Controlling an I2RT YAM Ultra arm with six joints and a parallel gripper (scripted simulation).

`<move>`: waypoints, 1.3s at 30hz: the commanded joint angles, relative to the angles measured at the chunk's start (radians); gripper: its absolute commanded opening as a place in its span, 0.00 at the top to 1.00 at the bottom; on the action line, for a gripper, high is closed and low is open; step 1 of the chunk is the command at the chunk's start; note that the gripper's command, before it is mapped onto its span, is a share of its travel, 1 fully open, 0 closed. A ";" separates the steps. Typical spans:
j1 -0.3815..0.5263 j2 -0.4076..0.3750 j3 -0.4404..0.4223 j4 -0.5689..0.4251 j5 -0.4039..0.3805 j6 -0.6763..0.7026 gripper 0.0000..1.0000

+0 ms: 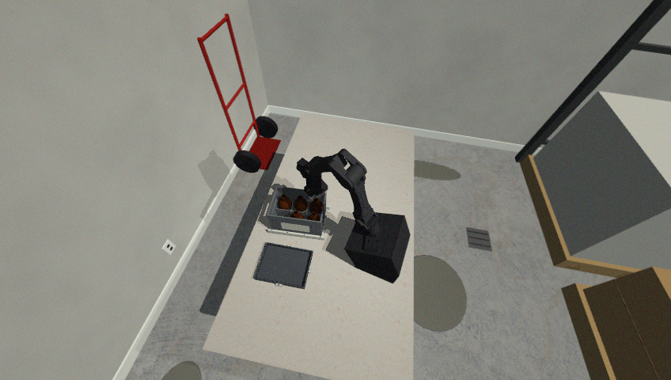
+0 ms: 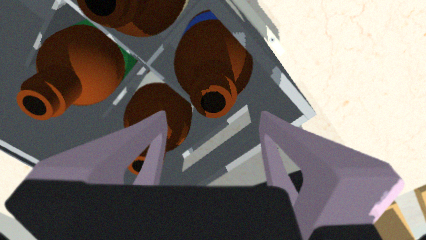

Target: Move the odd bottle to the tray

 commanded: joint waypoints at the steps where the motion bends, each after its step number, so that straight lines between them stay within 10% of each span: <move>1: 0.003 0.004 0.005 0.018 0.006 0.007 0.39; 39: 0.001 0.004 0.029 0.014 0.006 0.006 0.39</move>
